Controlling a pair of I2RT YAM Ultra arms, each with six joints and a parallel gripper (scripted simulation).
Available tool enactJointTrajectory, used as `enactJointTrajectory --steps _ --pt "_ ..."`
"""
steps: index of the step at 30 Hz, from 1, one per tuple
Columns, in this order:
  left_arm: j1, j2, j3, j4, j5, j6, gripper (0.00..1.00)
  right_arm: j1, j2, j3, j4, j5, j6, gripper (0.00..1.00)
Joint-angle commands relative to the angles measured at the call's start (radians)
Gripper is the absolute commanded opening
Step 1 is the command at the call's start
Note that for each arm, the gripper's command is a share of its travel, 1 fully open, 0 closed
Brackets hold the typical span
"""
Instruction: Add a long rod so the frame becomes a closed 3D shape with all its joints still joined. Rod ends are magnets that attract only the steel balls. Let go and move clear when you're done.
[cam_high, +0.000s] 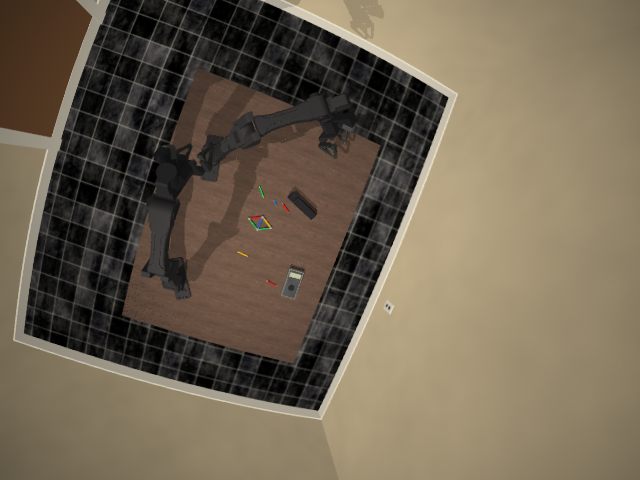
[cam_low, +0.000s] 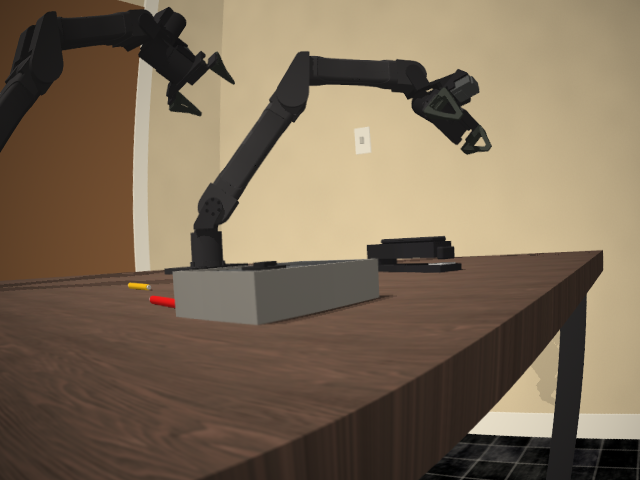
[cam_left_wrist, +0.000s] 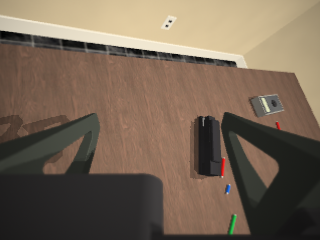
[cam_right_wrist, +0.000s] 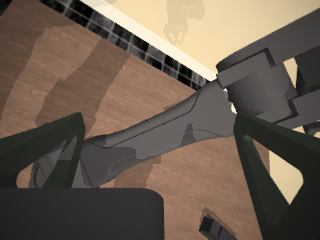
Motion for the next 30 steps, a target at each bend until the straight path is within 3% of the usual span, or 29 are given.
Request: enactJointTrajectory --steps 1,21,25,30 --pt "0.000 -0.014 0.011 0.000 0.017 0.005 1.00 0.000 -0.020 0.014 0.006 0.000 0.004 1.00" --pt "0.000 -0.009 0.005 0.003 -0.002 0.000 1.00 -0.002 -0.024 -0.017 0.041 0.010 0.019 1.00" --pt "0.000 -0.009 0.005 0.001 0.007 0.001 1.00 -0.012 -0.064 -0.089 0.087 0.023 0.057 1.00" --pt "-0.010 -0.028 -0.023 0.043 -0.017 0.016 1.00 -0.030 -0.180 -0.276 0.136 0.049 0.148 1.00"
